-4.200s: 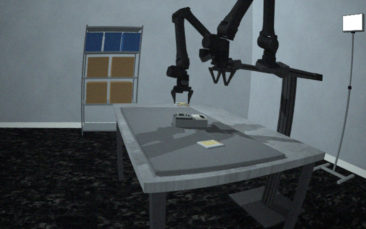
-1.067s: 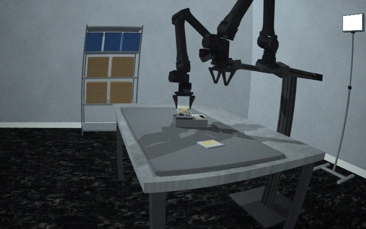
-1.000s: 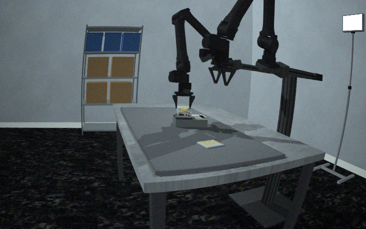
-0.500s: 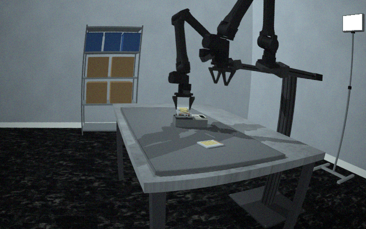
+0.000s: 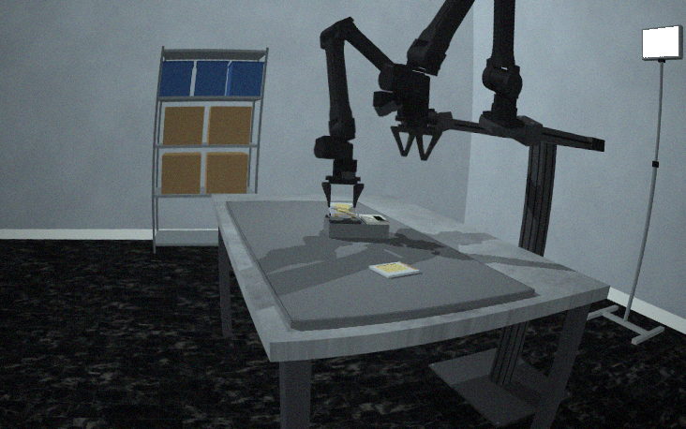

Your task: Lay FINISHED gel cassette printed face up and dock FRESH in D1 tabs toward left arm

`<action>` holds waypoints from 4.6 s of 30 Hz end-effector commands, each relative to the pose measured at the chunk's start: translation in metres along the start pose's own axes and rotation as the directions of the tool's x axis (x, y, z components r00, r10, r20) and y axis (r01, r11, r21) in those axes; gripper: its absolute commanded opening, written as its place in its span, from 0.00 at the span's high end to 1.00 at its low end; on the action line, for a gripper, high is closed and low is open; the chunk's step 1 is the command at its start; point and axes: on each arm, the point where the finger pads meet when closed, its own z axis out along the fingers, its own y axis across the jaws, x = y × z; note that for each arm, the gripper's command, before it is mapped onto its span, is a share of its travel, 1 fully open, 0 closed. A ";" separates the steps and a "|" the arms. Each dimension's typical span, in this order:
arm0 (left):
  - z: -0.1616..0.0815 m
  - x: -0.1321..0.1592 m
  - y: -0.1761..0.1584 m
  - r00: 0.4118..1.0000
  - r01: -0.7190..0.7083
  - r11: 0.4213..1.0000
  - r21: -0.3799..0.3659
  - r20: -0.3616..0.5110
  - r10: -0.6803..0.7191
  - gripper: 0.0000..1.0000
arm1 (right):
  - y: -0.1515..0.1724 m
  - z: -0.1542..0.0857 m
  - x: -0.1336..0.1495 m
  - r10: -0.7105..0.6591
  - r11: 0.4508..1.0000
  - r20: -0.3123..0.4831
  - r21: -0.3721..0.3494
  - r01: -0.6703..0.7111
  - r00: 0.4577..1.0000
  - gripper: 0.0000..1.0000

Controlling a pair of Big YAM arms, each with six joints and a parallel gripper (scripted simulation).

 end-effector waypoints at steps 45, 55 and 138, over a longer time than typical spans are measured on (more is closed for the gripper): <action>-0.008 -0.002 -0.003 1.000 -0.003 1.000 -0.002 0.011 0.003 0.00 | -0.002 0.011 0.003 -0.006 1.000 0.004 0.001 0.006 1.000 1.00; -0.008 -0.002 -0.003 1.000 -0.003 1.000 -0.002 0.011 0.003 0.00 | -0.002 0.011 0.003 -0.006 1.000 0.004 0.001 0.006 1.000 1.00; -0.008 -0.002 -0.003 1.000 -0.003 1.000 -0.002 0.011 0.003 0.00 | -0.002 0.018 0.003 -0.006 1.000 0.004 0.003 0.006 1.000 1.00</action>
